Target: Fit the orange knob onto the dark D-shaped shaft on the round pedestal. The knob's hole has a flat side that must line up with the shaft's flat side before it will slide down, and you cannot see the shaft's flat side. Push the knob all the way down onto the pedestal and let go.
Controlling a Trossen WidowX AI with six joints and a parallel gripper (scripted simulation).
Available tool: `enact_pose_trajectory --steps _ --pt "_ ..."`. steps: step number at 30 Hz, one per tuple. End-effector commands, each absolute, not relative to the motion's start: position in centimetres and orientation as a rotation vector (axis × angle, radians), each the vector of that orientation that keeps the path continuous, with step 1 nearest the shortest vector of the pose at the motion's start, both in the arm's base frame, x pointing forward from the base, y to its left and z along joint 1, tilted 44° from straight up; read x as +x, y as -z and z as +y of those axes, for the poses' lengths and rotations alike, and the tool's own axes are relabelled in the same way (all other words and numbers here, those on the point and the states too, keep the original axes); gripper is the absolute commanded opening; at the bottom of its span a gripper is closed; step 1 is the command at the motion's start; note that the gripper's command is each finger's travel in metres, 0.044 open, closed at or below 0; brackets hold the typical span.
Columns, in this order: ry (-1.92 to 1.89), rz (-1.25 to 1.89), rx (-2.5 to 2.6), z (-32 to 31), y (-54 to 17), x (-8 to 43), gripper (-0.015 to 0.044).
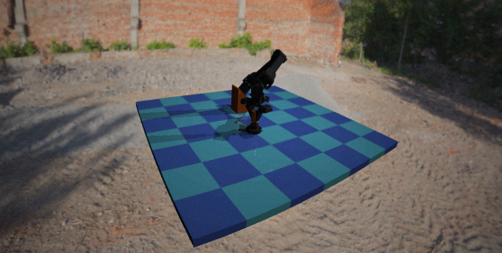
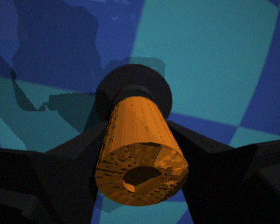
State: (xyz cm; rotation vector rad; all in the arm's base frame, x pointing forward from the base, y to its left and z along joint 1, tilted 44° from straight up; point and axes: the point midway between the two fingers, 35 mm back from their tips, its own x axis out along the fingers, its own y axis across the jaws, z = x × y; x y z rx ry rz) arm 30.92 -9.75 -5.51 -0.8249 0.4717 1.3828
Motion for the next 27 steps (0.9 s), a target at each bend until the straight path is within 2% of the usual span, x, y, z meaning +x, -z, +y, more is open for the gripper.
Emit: enact_pose_trajectory --steps 1,12,27 --pt "-1.383 0.47 -0.829 -9.92 5.41 30.96 0.0" --pt "-1.449 0.328 -0.998 -9.9 5.36 30.91 0.0" --pt "-1.449 0.328 -0.998 -9.75 5.61 31.03 0.0"
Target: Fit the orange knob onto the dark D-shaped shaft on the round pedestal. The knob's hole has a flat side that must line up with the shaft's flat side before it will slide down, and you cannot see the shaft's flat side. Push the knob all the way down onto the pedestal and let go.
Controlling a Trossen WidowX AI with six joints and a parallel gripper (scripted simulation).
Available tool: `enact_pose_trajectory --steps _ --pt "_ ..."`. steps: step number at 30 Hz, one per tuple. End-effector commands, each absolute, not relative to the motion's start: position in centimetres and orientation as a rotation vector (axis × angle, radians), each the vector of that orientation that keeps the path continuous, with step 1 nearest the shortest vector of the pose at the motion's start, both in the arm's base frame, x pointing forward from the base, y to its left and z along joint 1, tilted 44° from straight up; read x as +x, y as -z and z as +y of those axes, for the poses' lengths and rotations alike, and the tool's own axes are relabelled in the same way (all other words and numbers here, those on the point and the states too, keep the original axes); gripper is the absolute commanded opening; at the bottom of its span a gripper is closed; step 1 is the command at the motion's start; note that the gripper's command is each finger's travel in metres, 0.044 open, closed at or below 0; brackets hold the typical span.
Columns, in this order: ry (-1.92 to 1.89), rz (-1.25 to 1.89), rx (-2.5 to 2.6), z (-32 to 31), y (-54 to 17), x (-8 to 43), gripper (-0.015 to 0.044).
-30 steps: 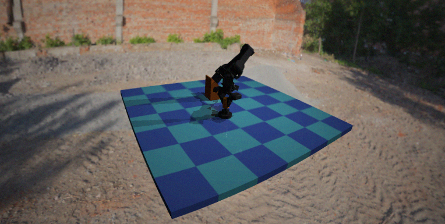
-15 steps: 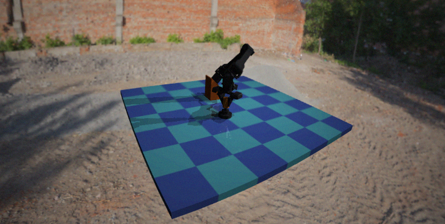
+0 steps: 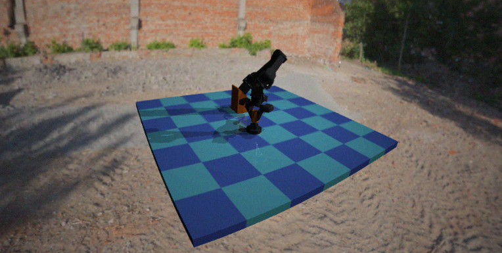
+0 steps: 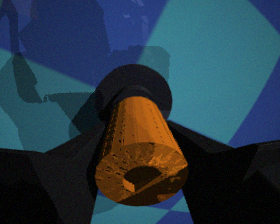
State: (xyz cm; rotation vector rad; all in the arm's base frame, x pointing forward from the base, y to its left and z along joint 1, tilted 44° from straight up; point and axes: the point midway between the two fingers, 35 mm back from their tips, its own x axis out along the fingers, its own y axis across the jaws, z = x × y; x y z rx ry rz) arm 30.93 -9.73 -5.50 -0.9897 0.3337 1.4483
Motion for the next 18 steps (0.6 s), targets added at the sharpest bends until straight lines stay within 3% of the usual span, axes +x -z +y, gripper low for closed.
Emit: enact_pose_trajectory --steps 1,18 --pt "-1.449 0.328 -0.998 -9.75 5.61 31.03 0.0" --pt "-1.505 0.178 -1.166 -9.84 5.37 30.86 0.0"
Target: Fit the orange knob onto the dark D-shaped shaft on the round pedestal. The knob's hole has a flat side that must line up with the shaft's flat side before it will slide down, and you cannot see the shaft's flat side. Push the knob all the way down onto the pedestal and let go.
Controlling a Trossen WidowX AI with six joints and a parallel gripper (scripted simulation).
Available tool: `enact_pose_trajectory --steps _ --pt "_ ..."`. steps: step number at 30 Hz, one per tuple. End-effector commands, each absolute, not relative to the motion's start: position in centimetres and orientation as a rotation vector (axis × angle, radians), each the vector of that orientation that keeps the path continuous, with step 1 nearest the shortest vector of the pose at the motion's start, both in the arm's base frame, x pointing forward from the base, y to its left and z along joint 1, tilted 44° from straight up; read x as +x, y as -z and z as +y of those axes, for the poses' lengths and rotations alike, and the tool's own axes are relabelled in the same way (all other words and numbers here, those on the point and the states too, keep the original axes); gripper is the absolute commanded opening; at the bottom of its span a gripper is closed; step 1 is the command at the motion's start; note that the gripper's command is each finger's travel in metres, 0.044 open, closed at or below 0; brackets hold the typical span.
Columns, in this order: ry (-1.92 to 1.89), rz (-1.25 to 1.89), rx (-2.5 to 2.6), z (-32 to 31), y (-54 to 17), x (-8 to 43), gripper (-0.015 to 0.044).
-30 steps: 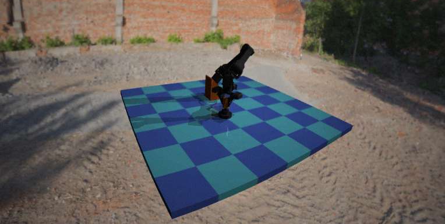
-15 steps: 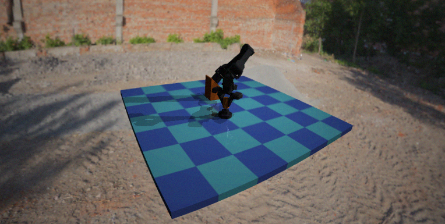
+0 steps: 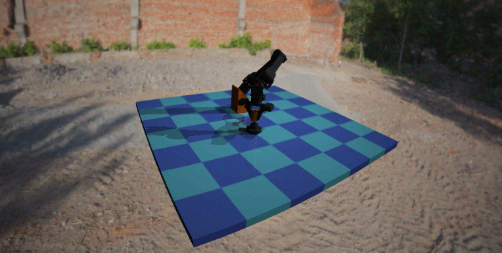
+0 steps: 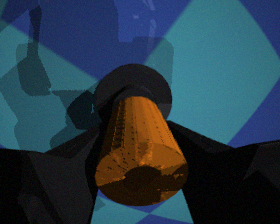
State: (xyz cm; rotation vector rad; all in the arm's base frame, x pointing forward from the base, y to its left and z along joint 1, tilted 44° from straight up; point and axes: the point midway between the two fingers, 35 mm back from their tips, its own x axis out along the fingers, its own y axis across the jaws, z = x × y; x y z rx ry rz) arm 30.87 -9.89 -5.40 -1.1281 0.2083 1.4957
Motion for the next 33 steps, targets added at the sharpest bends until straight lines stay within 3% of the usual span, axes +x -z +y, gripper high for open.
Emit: enact_pose_trajectory --steps 1,33 --pt "-1.505 0.178 -1.166 -9.83 5.37 30.88 0.0" --pt "-1.505 0.178 -1.166 -9.88 5.35 30.74 0.0"
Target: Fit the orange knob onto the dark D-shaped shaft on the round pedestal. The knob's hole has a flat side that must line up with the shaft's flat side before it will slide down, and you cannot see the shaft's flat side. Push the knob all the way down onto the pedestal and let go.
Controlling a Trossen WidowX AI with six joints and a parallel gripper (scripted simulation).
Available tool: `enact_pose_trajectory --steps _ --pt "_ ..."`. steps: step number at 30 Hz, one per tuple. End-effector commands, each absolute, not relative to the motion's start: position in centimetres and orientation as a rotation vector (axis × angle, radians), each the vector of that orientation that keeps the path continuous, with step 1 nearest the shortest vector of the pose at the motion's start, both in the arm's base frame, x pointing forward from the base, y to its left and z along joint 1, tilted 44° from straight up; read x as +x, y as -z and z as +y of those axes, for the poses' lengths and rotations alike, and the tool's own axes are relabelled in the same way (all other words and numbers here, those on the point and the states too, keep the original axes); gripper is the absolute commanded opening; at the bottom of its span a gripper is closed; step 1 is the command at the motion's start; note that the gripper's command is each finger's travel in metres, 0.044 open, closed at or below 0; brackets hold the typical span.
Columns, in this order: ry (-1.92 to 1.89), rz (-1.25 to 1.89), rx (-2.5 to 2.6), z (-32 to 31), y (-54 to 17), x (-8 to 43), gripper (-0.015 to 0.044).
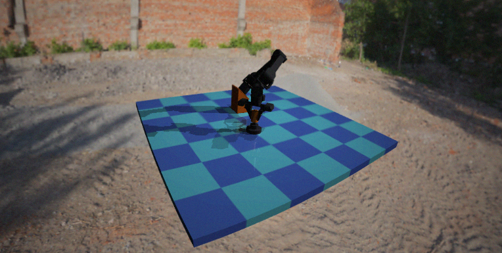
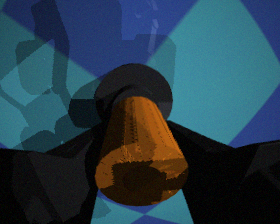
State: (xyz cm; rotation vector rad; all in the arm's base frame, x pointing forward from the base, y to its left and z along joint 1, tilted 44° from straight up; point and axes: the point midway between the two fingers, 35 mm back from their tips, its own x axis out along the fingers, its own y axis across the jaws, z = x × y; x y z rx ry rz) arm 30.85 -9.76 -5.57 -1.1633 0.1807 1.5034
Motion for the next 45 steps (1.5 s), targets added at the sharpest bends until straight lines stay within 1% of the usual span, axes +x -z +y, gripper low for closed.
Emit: enact_pose_trajectory --steps 1,5,11,45 --pt "-1.505 0.178 -1.166 -9.91 5.28 30.76 0.0" --pt "-1.512 0.158 -1.188 -10.0 5.16 30.76 0.0" --pt "-1.551 0.021 -1.332 -10.02 5.19 31.08 0.0" --pt "-1.551 0.021 -1.331 -9.84 5.06 30.65 0.0"
